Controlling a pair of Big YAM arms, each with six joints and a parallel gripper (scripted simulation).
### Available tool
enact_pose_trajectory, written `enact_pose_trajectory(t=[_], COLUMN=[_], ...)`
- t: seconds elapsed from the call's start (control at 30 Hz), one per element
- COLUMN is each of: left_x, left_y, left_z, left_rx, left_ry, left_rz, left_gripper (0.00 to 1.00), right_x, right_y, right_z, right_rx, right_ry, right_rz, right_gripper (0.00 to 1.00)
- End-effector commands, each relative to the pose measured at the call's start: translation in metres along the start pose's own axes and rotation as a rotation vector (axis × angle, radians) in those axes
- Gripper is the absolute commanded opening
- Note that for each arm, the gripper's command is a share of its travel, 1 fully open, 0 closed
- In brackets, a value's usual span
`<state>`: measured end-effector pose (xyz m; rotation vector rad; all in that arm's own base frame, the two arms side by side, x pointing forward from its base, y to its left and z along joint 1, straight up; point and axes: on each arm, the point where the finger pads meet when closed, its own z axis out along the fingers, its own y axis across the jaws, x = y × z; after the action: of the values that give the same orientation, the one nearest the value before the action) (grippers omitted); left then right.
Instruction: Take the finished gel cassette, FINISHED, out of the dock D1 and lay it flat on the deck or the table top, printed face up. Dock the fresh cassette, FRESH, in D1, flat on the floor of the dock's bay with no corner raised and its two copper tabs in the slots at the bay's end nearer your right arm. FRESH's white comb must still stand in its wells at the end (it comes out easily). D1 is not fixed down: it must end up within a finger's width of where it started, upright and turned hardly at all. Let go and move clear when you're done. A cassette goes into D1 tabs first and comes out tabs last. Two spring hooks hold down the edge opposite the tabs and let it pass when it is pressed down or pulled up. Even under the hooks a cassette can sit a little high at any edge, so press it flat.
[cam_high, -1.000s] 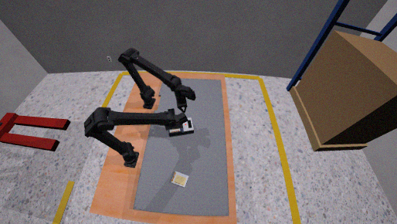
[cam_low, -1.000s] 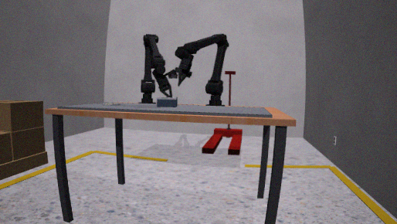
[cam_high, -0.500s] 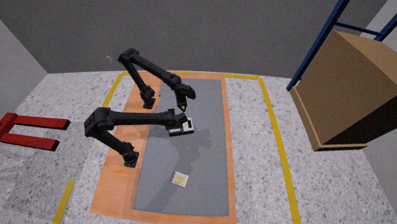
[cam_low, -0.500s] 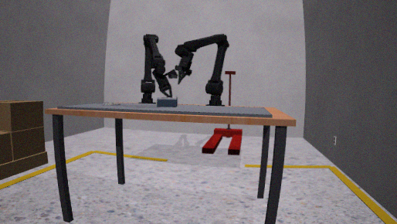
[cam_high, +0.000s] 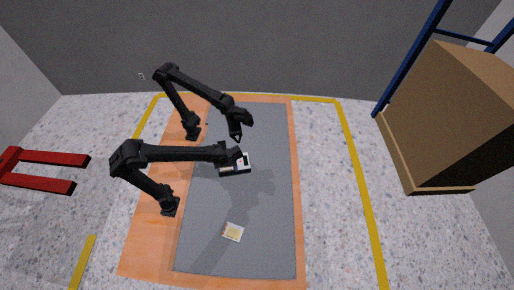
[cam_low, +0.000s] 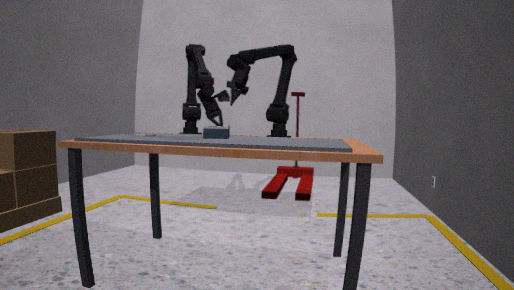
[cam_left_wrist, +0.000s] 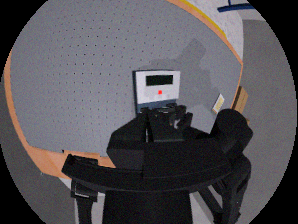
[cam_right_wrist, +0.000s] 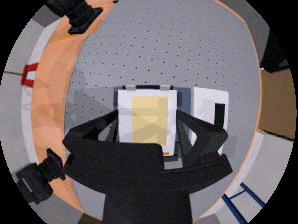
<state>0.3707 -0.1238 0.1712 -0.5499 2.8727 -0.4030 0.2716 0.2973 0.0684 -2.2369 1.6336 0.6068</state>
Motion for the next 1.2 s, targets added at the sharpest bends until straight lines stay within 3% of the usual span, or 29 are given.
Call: enact_pose_trajectory(t=[0.0, 1.17], left_x=[-0.020, -0.022], left_y=[-0.017, -0.024], left_z=[-0.033, -0.060], left_rx=[0.044, 0.045], left_ry=[-0.056, -0.057], left_rz=[0.012, 0.012], left_gripper=[0.00, 0.00], right_x=[0.000, 0.000], right_y=[-0.002, -0.002], right_z=[-0.002, -0.002], right_rx=[0.005, 0.005], right_ry=[0.007, 0.007], right_rz=[-0.001, -0.001], right_gripper=[0.00, 0.00])
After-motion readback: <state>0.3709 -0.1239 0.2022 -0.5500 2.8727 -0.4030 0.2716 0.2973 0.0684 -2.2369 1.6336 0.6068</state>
